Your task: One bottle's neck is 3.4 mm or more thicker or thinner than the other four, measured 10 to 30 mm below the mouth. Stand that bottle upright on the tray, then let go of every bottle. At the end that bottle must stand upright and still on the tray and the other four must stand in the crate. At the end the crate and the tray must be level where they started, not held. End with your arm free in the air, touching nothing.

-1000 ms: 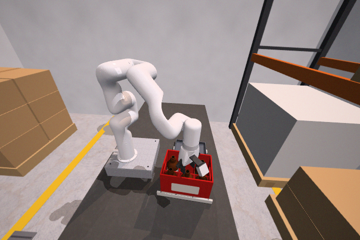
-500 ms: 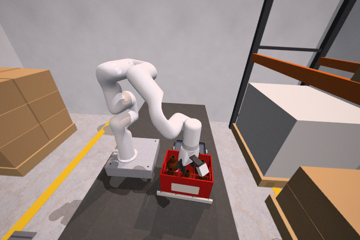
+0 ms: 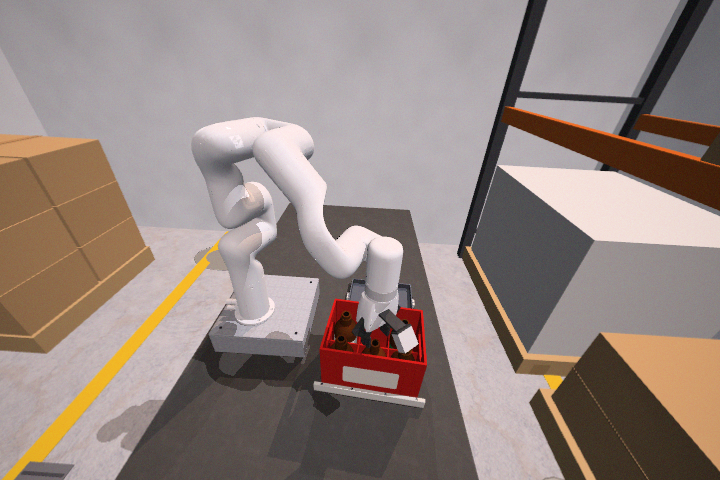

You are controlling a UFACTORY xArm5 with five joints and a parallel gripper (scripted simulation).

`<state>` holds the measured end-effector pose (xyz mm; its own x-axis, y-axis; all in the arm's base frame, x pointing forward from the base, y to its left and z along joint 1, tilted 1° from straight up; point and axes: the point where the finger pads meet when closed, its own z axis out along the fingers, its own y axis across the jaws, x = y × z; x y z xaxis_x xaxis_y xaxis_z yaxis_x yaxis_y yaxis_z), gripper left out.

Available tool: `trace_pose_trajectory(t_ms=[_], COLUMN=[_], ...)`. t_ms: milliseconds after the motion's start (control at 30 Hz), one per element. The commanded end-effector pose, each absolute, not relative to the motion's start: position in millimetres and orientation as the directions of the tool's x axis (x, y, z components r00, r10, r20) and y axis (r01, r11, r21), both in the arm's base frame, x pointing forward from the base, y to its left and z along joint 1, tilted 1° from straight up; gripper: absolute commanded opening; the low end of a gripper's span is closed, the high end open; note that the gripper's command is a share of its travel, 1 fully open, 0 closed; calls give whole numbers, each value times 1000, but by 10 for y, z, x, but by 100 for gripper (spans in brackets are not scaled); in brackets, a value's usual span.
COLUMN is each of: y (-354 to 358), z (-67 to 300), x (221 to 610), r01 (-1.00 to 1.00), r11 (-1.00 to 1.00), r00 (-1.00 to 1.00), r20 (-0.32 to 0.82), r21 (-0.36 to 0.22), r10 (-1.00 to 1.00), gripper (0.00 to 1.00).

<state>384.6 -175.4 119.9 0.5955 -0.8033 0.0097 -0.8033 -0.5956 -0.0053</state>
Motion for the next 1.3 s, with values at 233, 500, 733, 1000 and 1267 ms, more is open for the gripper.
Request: trace_pose_trajectory(t_ms=[233,500,733,1000,1267], y=[-1759,-1759,-1759,-1761,-1763], z=[1213,1212,1198,1163,1084], x=[3857,3857,3857,3856,3856], r01=[-803,-803,-803,-803,-803], r11=[-596,-596,-596,-596,-596], r00=[596,596,596,596,596], r20=[13,13,13,13,13], r21=[-7,-7,-7,-7,-7], r10=[-803,-803,-803,-803,-803], gripper=[65,65,65,65,65])
